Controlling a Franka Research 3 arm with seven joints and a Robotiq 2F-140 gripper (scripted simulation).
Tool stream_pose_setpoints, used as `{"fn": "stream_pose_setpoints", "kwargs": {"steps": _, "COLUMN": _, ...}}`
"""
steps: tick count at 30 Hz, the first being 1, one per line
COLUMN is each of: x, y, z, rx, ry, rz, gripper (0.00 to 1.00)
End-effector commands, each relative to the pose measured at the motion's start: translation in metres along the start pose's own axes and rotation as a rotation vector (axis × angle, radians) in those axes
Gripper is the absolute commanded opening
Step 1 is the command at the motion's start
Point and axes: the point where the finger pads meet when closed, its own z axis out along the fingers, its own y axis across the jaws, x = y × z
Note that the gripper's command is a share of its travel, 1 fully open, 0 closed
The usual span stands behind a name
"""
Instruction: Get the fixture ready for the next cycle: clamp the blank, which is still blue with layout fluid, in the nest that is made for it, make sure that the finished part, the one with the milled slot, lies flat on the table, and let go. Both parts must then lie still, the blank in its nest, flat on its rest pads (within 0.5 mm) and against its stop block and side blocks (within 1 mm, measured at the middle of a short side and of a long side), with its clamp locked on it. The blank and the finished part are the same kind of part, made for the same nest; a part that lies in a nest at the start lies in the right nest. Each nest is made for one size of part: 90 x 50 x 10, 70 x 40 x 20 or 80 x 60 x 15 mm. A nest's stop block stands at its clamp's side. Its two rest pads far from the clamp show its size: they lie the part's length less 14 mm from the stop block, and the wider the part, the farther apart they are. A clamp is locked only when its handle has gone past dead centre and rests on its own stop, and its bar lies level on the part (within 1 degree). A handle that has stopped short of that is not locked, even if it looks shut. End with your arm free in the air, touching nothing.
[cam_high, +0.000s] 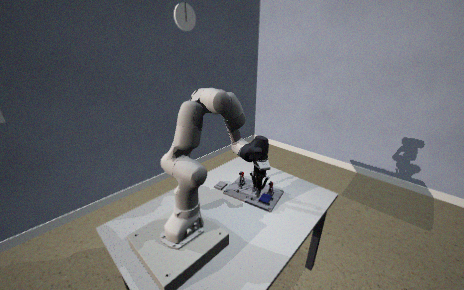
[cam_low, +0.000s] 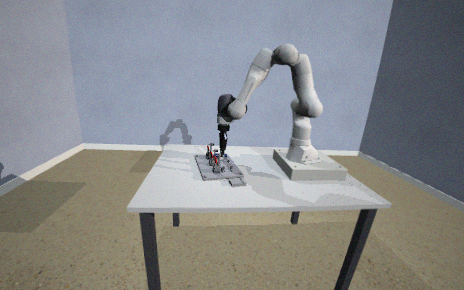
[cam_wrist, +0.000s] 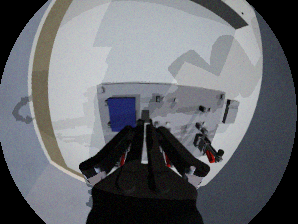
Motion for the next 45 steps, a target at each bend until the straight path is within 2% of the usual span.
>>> {"fn": "stream_pose_setpoints", "kwargs": {"steps": 1, "x": 0.0001, "y": -0.0001, "z": 0.0006, "rx": -0.001, "ry": 0.001, "rz": -0.009, "gripper": 0.00}}
{"fn": "stream_pose_setpoints", "kwargs": {"steps": 45, "x": 0.0001, "y": -0.0092, "z": 0.0006, "rx": -0.001, "ry": 0.001, "rz": -0.009, "gripper": 0.00}}
